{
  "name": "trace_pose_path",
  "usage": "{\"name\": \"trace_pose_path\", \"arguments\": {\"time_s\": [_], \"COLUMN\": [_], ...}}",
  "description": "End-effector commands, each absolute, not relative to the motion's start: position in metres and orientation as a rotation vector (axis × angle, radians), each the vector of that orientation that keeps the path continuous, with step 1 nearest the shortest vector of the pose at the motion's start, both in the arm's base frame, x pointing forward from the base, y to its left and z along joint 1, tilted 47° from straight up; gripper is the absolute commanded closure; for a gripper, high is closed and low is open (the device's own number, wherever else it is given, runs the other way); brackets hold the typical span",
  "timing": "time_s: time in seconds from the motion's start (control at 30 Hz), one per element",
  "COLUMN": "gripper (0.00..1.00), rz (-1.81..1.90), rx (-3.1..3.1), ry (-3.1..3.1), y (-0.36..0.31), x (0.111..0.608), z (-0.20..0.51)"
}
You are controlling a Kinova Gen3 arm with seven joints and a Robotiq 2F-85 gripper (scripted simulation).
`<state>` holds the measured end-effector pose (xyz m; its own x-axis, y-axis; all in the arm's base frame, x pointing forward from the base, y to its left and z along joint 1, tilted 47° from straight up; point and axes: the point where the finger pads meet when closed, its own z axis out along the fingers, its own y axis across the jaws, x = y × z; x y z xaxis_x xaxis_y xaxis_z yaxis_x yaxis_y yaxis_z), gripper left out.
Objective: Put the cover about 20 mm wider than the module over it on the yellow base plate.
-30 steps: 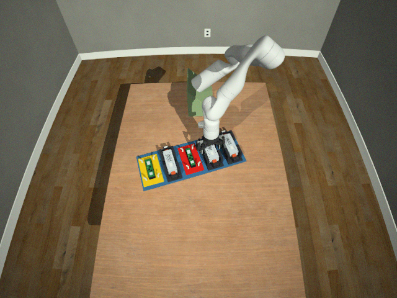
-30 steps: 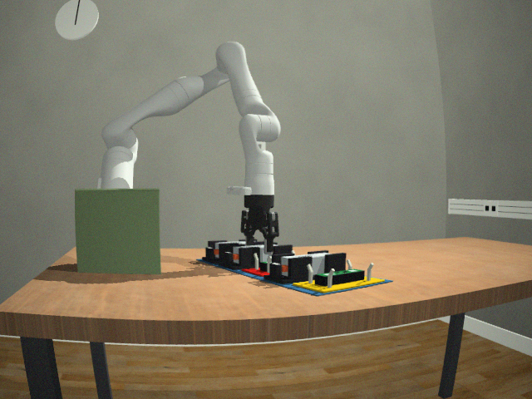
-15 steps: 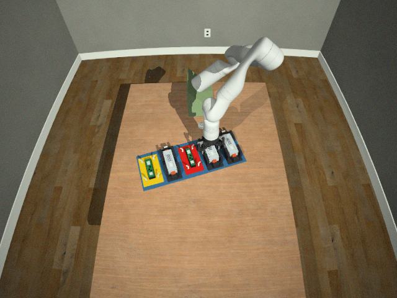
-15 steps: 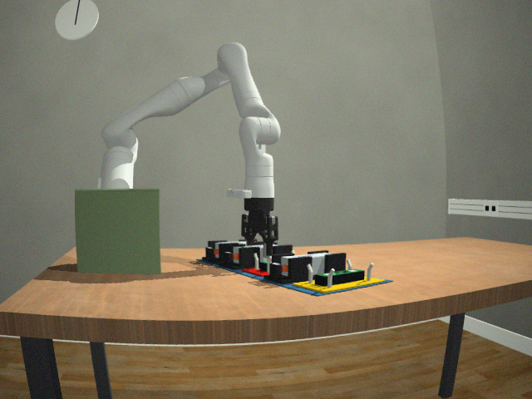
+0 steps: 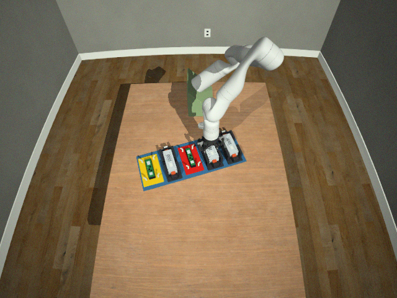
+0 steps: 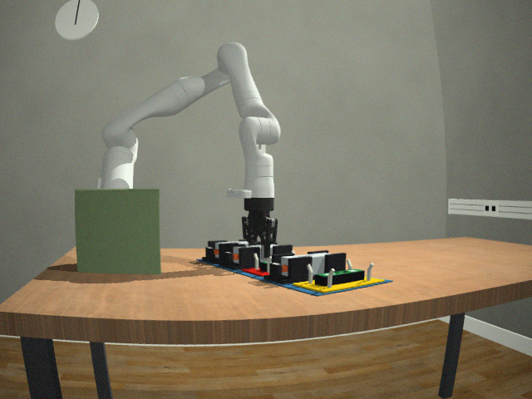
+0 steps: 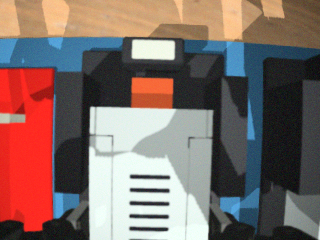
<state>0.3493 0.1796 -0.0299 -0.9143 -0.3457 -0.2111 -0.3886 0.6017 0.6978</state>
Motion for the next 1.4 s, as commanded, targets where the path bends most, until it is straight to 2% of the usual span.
{"name": "trace_pose_path", "arguments": {"time_s": [0.0, 0.5, 0.53, 1.37], "gripper": [0.30, 0.30, 1.00, 1.00], "rz": [1.222, 1.222, 1.222, 1.222], "rx": [-0.633, -0.633, -0.633, -0.633], "ry": [2.762, 2.762, 2.762, 2.762], "y": [0.1790, 0.1790, 0.1790, 0.1789], "x": [0.3498, 0.3498, 0.3498, 0.3499], "z": [-0.0297, -0.0297, -0.0297, -0.0296]}}
